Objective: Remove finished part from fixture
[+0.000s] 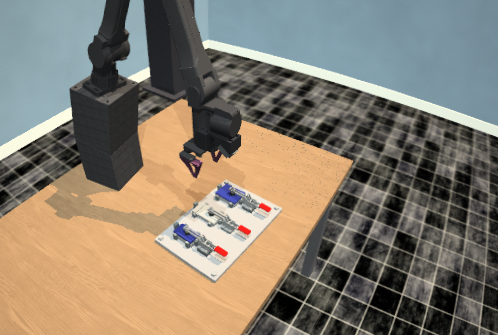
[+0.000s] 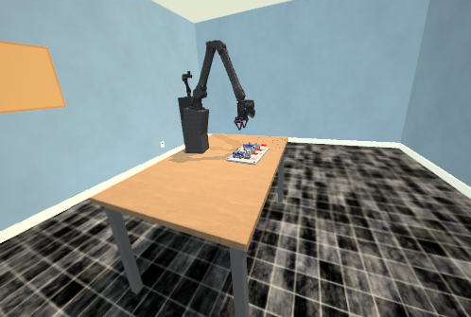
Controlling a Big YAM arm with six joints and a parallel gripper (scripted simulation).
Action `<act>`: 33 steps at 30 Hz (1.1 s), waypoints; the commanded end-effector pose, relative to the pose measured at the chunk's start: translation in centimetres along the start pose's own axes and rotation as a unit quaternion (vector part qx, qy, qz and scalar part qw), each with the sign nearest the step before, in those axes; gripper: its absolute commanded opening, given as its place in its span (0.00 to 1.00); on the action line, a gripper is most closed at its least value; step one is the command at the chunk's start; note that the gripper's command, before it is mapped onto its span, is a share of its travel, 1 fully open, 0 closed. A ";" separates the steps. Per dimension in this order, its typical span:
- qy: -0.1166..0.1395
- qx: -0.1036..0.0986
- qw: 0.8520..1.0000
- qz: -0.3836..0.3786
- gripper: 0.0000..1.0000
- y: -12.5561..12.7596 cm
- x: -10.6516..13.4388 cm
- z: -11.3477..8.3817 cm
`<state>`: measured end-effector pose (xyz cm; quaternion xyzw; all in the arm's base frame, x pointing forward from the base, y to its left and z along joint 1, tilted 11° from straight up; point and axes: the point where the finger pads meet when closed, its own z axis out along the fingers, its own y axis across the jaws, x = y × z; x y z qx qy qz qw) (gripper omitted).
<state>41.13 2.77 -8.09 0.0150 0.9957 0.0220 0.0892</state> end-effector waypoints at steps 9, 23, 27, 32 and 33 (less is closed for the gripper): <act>-0.012 -0.001 1.000 0.004 0.92 -0.3 -1.9 0.1; -0.012 -0.001 1.000 0.004 0.45 -0.3 -1.9 0.1; -0.012 -0.001 1.000 0.004 0.45 -0.3 -1.9 0.1; -0.012 -0.001 1.000 0.004 0.45 -0.3 -1.9 0.1; -0.012 -0.001 1.000 0.004 0.45 -0.3 -1.9 0.1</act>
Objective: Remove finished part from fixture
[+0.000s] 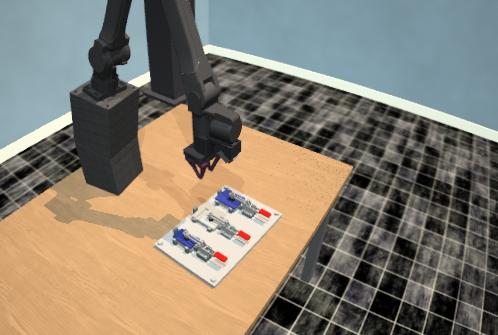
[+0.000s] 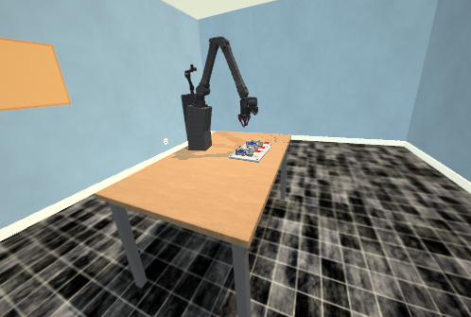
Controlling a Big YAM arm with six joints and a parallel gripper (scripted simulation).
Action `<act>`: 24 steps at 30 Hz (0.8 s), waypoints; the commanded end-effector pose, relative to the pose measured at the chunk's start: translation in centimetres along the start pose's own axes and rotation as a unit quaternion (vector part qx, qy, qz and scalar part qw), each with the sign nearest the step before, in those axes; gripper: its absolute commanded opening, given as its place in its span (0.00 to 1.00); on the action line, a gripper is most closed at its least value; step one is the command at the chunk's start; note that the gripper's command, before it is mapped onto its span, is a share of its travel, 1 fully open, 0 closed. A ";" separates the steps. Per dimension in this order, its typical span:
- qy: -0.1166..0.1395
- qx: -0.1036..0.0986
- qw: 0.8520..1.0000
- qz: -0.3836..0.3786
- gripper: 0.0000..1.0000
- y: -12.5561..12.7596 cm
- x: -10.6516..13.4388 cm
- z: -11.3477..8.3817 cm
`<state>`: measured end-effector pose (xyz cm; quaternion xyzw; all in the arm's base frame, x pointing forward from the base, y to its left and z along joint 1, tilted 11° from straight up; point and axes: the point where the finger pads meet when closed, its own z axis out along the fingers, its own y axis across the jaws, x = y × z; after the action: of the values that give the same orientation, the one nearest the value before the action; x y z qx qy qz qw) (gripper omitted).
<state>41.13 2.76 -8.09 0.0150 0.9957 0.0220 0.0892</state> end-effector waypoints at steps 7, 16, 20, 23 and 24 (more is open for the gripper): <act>-0.012 -0.001 1.000 0.004 0.45 -0.3 -1.9 0.1; -0.001 0.000 1.000 0.004 0.45 -0.4 -0.6 0.4; 0.003 0.000 1.000 0.004 0.45 -0.5 -0.1 0.5; 0.005 0.000 1.000 0.005 0.45 -0.5 0.2 0.6; 0.007 0.001 1.000 0.005 0.45 -0.5 0.3 0.6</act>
<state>41.46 2.78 -7.97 0.0150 0.9954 0.0222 0.0918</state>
